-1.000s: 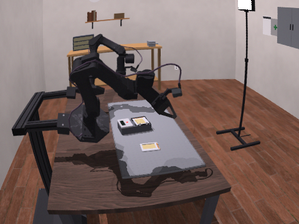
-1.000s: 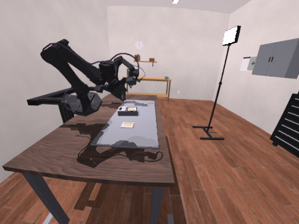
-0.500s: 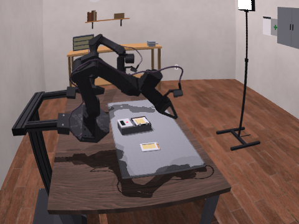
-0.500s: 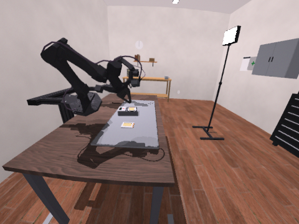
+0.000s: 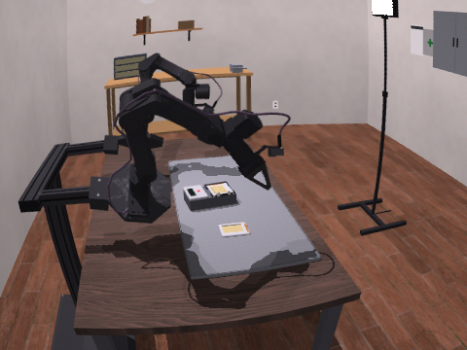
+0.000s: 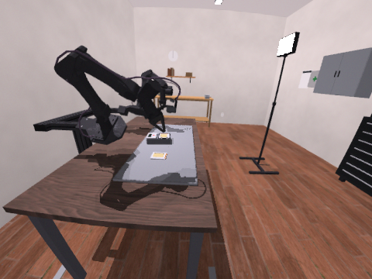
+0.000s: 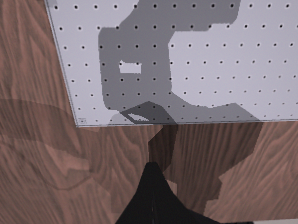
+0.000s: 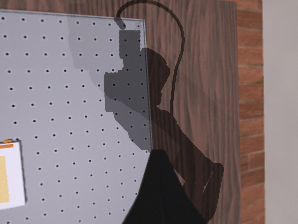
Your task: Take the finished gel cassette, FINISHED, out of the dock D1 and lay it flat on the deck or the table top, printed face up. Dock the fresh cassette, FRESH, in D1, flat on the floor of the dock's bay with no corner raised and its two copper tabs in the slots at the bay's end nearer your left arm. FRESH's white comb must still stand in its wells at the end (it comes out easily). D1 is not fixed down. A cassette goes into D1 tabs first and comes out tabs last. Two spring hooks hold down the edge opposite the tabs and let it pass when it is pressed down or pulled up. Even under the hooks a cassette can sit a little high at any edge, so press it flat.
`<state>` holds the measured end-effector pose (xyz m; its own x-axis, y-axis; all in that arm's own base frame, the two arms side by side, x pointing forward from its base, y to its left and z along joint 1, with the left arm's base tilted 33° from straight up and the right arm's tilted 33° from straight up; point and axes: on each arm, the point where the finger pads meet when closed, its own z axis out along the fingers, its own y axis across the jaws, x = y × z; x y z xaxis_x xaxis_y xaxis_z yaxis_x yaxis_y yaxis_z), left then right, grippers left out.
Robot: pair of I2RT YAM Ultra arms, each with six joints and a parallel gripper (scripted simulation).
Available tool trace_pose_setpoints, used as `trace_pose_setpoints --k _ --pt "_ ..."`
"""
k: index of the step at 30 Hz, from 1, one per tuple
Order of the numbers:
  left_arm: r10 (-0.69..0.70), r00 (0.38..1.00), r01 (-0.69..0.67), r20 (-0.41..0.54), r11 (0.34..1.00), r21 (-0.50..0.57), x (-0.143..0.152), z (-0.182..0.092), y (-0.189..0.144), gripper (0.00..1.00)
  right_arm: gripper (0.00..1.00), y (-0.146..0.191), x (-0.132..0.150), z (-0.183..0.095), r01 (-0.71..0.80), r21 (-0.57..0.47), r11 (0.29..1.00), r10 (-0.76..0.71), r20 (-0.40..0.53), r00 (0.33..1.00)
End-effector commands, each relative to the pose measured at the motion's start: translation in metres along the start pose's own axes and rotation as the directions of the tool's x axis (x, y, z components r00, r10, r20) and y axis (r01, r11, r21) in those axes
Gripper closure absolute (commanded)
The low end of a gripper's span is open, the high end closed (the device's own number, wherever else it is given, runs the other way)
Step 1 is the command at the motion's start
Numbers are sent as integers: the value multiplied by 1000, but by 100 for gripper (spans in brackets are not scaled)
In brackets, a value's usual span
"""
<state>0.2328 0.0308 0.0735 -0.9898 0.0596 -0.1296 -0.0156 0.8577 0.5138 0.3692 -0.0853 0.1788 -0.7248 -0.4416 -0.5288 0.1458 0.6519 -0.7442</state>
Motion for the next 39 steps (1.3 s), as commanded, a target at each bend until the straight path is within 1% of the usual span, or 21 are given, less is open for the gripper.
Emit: trace_pose_setpoints --k 1,2,4,6,7,11,12,14,17,20,22,24,25,27,28,30,31,32,34,35,39 --pt "3 1000 -2 15 1000 -13 -2 0 -1 100 100 15 -4 -3 -28 -99 995 23 -53 998" --pt "3 1000 -2 15 1000 -13 -2 0 -1 100 100 19 -1 -3 -30 -117 993 21 -70 997" --pt "3 1000 -2 15 1000 -13 -2 0 -1 100 100 28 4 -4 -30 -117 993 21 -70 997" --pt "3 1000 -2 15 1000 -13 -2 0 -1 100 100 36 10 -6 -34 -154 987 16 -114 993" --pt "3 1000 -2 15 1000 -13 -2 0 -1 100 100 40 13 -7 -34 -154 987 16 -114 993" --pt "3 1000 -2 15 1000 -13 -2 0 -1 100 100 54 26 -12 -47 -218 975 0 -207 978" --pt "3 1000 -2 15 1000 -13 -2 0 -1 100 100 58 29 -13 -47 -218 975 0 -207 978" --pt "3 1000 -2 15 1000 -13 -2 0 -1 100 100 64 36 -17 -55 -244 968 -10 -257 966" --pt "3 1000 -2 15 1000 -13 -2 0 -1 100 100 67 40 -19 -55 -244 968 -10 -257 966" --pt "3 1000 -2 15 1000 -13 -2 0 -1 100 100 74 51 -25 -70 -276 959 -30 -343 939" --pt "3 1000 -2 15 1000 -13 -2 0 -1 100 100 79 59 -30 -74 -282 957 -34 -359 933" --pt "3 1000 -2 15 1000 -13 -2 0 -1 100 100 82 66 -35 -83 -294 952 -47 -411 911" --pt "3 1000 -2 15 1000 -13 -2 0 -1 100 100 84 70 -37 -83 -294 952 -47 -411 911" --pt "3 1000 -2 15 1000 -13 -2 0 -1 100 100 87 78 -42 -92 -301 949 -61 -462 885" --pt "3 1000 -2 15 1000 -13 -2 0 -1 100 100 89 82 -45 -92 -301 949 -61 -462 885" --pt "3 1000 -2 15 1000 -13 -2 0 -1 100 100 91 90 -51 -100 -304 947 -75 -513 855" --pt "3 1000 -2 15 1000 -13 -2 0 -1 100 100 92 94 -54 -100 -304 947 -75 -513 855" --pt "3 1000 -2 15 1000 -13 -2 0 -1 100 100 92 98 -57 -103 -303 947 -82 -541 837" --pt "3 1000 -2 15 1000 -13 -2 0 -1 100 100 92 98 -57 -103 -303 947 -82 -541 837" --pt "3 1000 -2 15 1000 -13 -2 0 -1 100 100 93 102 -60 -106 -302 947 -88 -563 822" --pt "3 1000 -2 15 1000 -13 -2 0 -1 100 100 95 117 -73 -106 -302 947 -88 -563 822"
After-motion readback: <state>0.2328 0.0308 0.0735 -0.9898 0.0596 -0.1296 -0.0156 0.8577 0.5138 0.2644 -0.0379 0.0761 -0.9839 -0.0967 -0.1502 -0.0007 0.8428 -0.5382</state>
